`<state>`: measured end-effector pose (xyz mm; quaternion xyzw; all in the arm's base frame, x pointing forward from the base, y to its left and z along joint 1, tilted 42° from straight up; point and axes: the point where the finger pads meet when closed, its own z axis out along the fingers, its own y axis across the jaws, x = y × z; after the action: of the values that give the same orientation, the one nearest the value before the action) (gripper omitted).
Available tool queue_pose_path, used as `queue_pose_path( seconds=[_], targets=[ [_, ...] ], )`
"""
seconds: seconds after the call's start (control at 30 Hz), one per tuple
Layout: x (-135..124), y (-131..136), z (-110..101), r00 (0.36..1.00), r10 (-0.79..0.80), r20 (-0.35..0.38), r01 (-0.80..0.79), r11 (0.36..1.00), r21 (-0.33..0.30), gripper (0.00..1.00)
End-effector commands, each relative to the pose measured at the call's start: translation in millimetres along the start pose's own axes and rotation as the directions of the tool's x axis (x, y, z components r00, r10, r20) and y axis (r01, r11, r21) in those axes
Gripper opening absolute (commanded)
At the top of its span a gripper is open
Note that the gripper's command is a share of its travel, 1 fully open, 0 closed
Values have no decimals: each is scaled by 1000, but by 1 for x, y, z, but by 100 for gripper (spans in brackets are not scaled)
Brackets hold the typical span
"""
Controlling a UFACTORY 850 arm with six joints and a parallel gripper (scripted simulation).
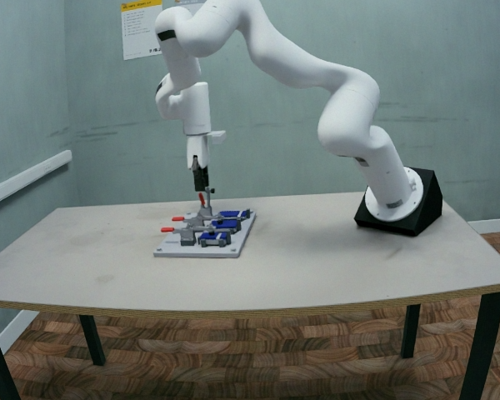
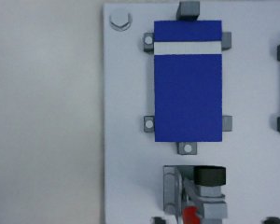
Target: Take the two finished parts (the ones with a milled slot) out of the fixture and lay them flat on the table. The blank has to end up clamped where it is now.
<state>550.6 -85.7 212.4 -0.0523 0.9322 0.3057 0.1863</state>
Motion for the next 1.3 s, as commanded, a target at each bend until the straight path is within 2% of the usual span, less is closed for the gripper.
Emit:
queue_pose_path(
  seconds=[0.0, 1.03, 1.27],
  targets=[
    [-1, 0, -1, 1000, -1, 2, 1, 1000, 1, 100],
    [0, 0, 2, 1000, -1, 1, 1, 1000, 1, 100],
    [9, 0, 2, 1000, -1, 1, 1, 1000, 1, 100]
  ],
)
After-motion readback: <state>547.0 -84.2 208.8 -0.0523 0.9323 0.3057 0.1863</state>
